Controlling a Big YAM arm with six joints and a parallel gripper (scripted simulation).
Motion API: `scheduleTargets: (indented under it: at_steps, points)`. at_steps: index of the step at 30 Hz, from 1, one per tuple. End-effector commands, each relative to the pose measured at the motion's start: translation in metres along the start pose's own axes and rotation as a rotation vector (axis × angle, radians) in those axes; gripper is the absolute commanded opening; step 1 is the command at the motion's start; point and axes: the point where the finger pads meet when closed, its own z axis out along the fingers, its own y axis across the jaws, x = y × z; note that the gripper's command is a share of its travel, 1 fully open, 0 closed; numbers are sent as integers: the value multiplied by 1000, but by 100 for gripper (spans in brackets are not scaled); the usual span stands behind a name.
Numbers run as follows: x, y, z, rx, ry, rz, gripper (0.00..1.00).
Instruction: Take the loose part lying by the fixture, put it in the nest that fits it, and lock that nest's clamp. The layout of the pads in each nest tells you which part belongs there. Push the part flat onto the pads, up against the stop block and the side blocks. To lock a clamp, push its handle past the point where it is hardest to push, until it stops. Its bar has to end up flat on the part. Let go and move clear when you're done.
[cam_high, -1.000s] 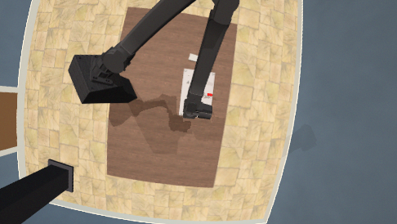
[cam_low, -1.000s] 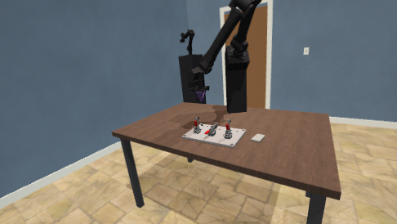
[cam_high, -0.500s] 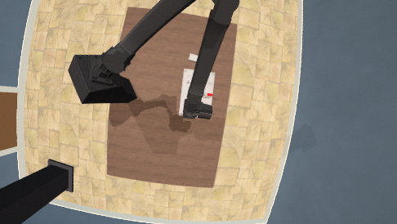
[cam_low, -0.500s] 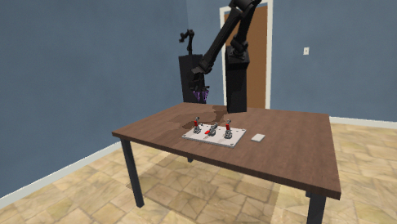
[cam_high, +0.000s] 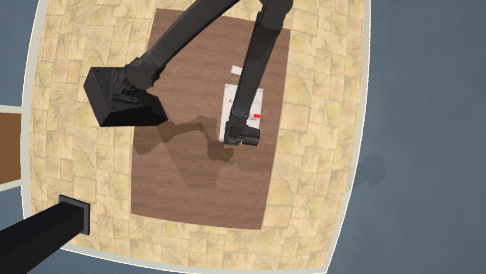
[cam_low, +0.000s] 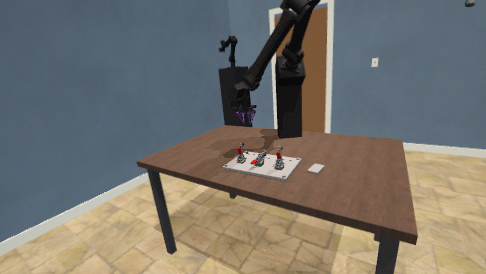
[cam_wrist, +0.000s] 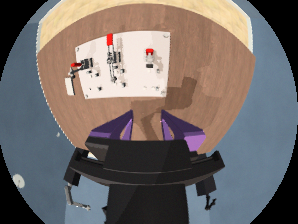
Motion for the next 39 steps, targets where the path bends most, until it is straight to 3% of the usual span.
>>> scheduleTargets:
  at_steps: [1, 26, 27, 39]
  points:
    - [-11, -11, -12, 26, -22, -2, 45]
    - [-11, -11, -12, 26, -22, -2, 45]
    - [-11, -11, -12, 26, -22, -2, 92]
    - [-11, -11, -12, 26, -22, -2, 92]
